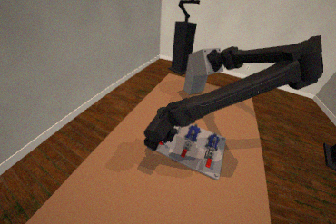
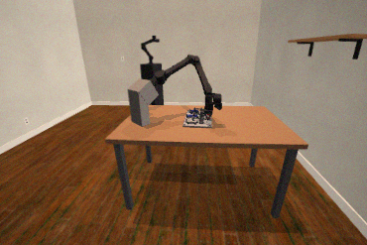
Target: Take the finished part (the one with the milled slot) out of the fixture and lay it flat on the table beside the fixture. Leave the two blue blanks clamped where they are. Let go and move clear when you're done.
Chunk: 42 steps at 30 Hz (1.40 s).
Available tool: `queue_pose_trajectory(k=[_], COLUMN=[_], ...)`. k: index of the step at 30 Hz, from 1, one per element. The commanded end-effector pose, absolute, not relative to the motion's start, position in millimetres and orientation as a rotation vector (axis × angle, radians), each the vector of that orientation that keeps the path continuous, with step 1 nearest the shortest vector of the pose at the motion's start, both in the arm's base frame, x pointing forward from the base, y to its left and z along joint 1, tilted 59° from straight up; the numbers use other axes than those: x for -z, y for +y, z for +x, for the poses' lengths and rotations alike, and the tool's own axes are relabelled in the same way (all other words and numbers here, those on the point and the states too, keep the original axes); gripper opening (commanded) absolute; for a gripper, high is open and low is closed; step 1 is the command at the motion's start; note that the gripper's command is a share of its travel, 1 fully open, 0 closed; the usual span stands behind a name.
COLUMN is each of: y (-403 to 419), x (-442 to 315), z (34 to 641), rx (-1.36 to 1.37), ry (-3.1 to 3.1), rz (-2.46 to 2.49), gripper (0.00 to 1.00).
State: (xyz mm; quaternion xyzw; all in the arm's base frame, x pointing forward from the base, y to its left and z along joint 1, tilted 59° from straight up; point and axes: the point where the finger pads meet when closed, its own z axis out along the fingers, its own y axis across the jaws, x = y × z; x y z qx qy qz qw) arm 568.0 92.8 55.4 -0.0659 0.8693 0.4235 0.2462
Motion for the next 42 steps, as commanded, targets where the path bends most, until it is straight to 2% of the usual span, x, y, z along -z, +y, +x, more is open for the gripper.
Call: queue_pose_trajectory(k=[1,42], y=[65,60], x=[-64,-57], z=[548,521], rx=[-1.153,-1.154], ry=[2.368,2.368], rz=[-0.147,-0.147], gripper=[0.00,0.00])
